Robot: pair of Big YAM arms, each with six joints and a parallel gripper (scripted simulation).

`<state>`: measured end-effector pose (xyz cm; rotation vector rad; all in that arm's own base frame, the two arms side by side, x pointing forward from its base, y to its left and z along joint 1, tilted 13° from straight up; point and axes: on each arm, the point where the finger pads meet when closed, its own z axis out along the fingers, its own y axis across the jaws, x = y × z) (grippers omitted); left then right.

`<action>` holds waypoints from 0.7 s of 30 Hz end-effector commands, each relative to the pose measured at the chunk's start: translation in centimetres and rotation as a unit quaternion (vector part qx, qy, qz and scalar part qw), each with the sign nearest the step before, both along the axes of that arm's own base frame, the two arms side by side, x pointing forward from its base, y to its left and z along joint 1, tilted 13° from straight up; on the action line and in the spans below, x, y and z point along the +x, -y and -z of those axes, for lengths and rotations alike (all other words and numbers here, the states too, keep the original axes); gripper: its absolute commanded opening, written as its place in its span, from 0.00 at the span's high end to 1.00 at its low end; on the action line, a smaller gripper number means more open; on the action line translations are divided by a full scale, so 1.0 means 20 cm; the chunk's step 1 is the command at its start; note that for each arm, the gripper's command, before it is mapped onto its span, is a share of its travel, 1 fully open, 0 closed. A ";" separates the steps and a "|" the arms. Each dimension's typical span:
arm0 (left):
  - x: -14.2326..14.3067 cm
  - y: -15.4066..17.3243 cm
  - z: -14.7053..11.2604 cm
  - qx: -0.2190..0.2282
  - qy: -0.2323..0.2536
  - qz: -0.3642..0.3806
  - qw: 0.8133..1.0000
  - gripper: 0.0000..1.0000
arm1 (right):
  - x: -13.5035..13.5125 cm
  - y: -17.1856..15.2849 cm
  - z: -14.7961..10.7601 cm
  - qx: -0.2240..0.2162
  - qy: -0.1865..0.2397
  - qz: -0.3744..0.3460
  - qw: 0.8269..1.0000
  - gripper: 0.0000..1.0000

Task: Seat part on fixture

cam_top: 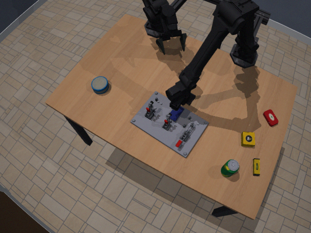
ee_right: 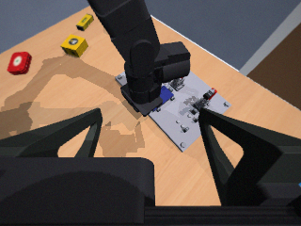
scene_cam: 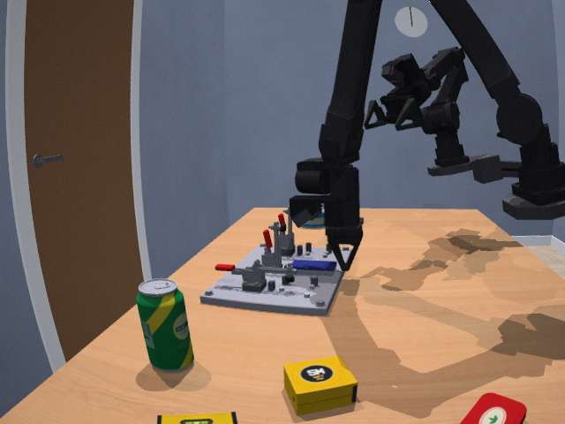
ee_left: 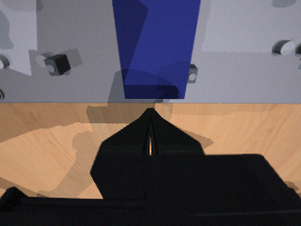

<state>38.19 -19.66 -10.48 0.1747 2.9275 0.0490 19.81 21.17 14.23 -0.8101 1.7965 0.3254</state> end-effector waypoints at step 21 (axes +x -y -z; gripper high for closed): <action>0.14 0.03 -0.05 -0.006 0.008 -0.001 1.000 1.00 | 0.01 -0.01 -0.03 0.006 0.004 0.000 1.000 0.00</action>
